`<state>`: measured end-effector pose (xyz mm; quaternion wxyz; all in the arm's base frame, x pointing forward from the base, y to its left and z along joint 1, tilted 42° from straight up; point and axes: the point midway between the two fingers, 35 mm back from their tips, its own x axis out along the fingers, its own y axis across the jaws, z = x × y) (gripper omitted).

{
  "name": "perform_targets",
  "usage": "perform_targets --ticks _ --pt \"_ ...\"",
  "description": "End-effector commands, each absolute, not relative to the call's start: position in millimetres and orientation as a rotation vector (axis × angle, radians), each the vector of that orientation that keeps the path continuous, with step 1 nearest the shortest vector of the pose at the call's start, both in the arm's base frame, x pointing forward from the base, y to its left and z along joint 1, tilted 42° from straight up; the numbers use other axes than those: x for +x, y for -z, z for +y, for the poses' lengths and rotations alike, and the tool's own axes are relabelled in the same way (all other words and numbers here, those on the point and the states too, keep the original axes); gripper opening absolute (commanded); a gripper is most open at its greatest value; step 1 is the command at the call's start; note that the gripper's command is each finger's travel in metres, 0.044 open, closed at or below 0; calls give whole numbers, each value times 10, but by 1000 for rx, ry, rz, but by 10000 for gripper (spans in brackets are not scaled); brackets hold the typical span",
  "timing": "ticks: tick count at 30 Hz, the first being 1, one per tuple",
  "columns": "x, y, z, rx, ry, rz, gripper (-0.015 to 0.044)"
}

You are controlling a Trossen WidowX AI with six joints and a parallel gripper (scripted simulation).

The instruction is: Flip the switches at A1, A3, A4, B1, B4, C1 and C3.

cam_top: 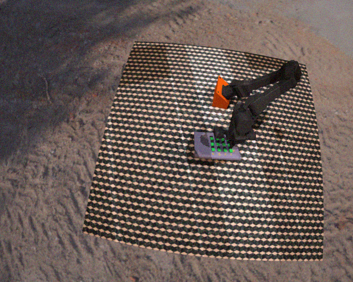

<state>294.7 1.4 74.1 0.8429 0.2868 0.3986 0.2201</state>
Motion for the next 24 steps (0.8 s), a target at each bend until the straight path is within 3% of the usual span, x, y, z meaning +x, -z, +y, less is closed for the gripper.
perform_targets --ticks 1,24 --pt "2950 -722 13 609 -458 847 0" --pt "2596 -1081 -383 603 -465 875 0"
